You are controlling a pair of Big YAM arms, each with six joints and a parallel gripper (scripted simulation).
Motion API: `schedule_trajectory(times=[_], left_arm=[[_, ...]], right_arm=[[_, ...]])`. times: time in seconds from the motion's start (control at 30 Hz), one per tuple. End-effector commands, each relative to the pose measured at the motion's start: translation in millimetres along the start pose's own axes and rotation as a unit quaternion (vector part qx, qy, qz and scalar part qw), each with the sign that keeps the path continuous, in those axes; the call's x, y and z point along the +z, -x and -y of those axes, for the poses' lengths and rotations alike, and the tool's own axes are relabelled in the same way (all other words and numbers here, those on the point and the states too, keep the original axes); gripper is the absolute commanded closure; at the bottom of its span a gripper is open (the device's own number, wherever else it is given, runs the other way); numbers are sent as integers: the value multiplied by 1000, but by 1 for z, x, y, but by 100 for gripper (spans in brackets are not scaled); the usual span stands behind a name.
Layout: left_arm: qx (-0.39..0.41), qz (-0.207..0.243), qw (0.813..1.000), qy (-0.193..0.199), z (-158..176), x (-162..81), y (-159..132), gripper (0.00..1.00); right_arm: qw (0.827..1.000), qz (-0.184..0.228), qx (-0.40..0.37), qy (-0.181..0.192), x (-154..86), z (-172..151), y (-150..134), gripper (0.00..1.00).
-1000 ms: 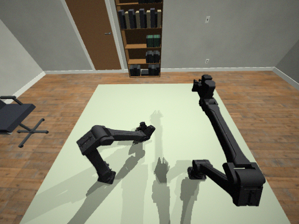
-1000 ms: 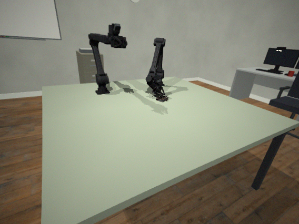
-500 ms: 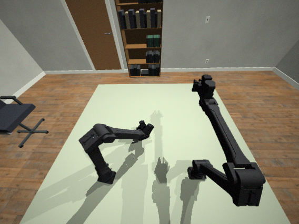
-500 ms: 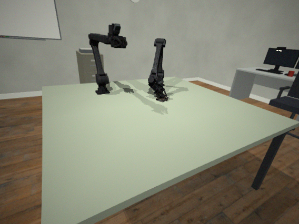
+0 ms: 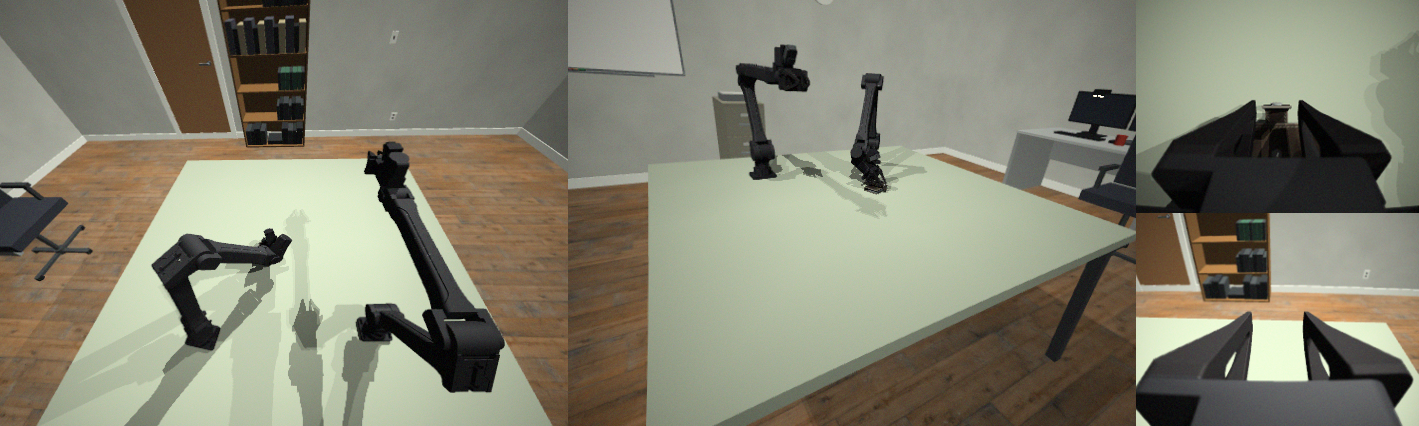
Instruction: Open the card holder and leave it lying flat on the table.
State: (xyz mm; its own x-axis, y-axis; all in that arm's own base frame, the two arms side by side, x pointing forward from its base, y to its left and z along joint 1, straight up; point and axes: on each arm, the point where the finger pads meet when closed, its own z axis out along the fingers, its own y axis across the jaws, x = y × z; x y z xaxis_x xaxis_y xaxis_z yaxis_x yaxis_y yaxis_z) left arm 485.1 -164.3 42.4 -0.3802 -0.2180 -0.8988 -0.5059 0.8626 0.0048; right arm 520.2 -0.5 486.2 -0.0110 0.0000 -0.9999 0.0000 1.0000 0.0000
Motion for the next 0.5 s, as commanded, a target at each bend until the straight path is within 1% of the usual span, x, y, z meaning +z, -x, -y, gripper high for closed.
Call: schedule_trajectory(times=[0.0,0.1,0.23,0.33,0.37,0.47], left_arm=[[0,1,1000,5,7,7,8,64],[-3,2,1000,5,5,6,8,64],[-12,8,1000,-7,11,-3,17,64],[-5,5,1000,-6,11,-1,8,64],[-3,4,1000,-5,10,0,6,79],[-3,4,1000,-5,10,0,6,79]], right_arm=[[1000,17,0,0,0,0,20,64],[1000,17,0,0,0,0,20,64],[1000,17,0,0,0,0,20,64],[1000,17,0,0,0,0,20,64],[1000,17,0,0,0,0,20,64],[1000,17,0,0,0,0,20,64]])
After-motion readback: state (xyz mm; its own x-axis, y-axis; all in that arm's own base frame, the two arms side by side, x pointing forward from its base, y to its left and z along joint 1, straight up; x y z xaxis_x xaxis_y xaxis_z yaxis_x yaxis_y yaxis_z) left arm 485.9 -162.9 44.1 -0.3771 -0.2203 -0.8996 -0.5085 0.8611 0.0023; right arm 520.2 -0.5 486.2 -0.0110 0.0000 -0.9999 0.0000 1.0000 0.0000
